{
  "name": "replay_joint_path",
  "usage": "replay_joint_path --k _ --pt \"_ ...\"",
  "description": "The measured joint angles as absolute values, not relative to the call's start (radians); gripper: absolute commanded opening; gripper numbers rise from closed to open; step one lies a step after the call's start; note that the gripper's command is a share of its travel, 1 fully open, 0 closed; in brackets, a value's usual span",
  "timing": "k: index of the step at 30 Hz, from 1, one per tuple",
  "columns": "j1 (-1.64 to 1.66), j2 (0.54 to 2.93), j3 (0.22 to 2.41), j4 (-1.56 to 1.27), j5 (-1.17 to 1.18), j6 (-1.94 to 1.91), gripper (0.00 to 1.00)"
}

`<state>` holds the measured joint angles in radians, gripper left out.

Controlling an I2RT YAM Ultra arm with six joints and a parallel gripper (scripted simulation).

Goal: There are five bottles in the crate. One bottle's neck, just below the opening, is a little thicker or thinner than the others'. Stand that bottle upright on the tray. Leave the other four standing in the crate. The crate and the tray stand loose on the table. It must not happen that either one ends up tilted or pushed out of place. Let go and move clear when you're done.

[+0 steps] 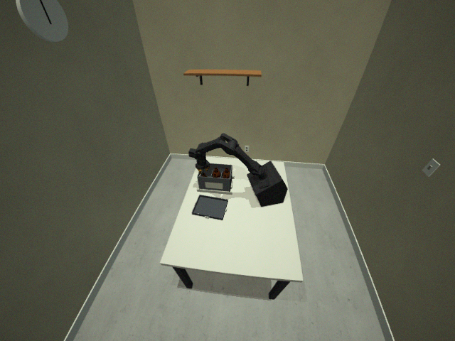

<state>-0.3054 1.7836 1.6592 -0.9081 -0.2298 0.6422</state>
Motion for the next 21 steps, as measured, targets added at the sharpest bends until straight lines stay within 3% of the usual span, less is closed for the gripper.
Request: replay_joint_path --k 21 --pt "-0.31 1.8 1.659 -0.91 -0.23 0.638 0.61"
